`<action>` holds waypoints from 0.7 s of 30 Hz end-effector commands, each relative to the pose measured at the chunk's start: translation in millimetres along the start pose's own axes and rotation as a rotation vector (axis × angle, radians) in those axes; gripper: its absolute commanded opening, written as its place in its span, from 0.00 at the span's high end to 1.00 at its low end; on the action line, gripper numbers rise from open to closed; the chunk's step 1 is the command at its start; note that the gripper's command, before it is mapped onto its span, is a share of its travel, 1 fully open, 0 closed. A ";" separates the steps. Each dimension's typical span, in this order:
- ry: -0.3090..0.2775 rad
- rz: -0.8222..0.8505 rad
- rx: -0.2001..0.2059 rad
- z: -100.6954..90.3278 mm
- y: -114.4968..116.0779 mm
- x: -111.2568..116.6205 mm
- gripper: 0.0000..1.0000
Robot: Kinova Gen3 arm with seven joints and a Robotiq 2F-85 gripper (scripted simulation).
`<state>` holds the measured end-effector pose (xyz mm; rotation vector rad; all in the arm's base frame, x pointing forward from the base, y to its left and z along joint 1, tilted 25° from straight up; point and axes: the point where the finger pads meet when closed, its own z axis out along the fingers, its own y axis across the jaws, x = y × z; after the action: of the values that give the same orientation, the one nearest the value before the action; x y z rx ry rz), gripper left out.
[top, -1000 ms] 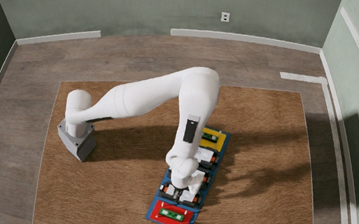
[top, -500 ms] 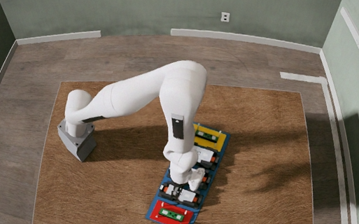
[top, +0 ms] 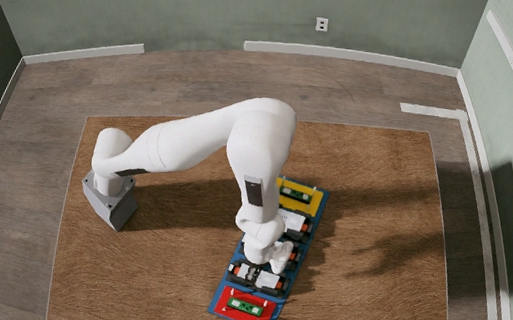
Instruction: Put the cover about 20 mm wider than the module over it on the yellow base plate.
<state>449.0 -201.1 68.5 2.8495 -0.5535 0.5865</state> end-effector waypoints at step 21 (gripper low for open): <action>-0.003 0.000 0.001 5.2 0.1 0.9 0.00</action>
<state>451.0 -202.7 63.9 2.8519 -0.5544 0.5811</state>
